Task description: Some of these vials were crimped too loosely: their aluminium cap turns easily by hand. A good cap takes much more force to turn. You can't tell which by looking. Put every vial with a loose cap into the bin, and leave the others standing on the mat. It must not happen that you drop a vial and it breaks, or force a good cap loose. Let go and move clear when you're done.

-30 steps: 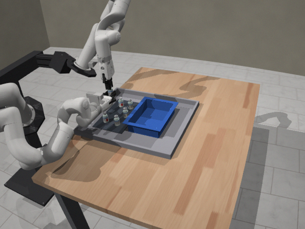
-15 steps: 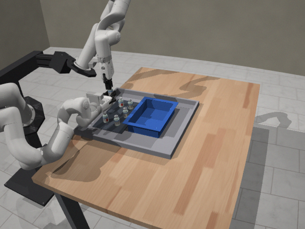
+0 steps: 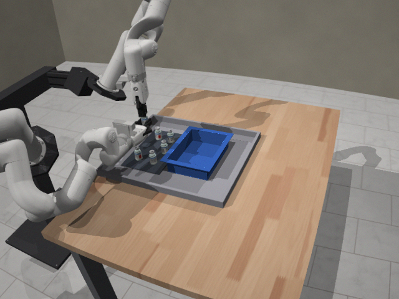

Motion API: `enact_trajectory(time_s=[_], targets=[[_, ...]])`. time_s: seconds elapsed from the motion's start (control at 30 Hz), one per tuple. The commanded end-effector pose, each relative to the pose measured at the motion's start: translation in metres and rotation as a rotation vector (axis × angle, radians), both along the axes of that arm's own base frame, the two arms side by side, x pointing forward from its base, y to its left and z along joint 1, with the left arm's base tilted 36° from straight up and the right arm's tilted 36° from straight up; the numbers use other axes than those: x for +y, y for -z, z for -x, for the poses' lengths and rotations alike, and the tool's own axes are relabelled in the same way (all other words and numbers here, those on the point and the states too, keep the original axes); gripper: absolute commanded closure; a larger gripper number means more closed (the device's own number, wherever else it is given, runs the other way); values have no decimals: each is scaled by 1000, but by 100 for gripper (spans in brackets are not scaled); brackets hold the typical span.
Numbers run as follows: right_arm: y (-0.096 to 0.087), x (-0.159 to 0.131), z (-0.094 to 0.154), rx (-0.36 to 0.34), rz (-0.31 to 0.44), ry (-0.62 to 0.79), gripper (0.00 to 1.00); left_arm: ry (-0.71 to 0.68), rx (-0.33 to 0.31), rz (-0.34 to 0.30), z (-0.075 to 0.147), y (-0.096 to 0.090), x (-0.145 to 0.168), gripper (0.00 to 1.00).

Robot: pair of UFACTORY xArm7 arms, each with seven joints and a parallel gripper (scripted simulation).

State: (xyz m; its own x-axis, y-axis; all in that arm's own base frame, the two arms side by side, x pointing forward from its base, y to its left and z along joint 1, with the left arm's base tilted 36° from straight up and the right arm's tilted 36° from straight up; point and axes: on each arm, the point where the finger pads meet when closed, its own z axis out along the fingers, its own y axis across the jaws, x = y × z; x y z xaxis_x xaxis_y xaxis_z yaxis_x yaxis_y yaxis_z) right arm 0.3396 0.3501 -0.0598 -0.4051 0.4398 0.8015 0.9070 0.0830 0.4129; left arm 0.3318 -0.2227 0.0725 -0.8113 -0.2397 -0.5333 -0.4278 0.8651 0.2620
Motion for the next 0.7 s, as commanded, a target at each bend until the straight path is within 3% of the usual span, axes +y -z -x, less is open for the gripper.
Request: enact_trajectory(time_s=[0.0, 0.67], targets=[[-2, 1, 1, -1, -3, -3, 100, -23, -17, 16, 0, -1, -2, 77], [-2, 2, 1, -1, -4, -4, 100, -113, -65, 59, 0, -1, -2, 77]])
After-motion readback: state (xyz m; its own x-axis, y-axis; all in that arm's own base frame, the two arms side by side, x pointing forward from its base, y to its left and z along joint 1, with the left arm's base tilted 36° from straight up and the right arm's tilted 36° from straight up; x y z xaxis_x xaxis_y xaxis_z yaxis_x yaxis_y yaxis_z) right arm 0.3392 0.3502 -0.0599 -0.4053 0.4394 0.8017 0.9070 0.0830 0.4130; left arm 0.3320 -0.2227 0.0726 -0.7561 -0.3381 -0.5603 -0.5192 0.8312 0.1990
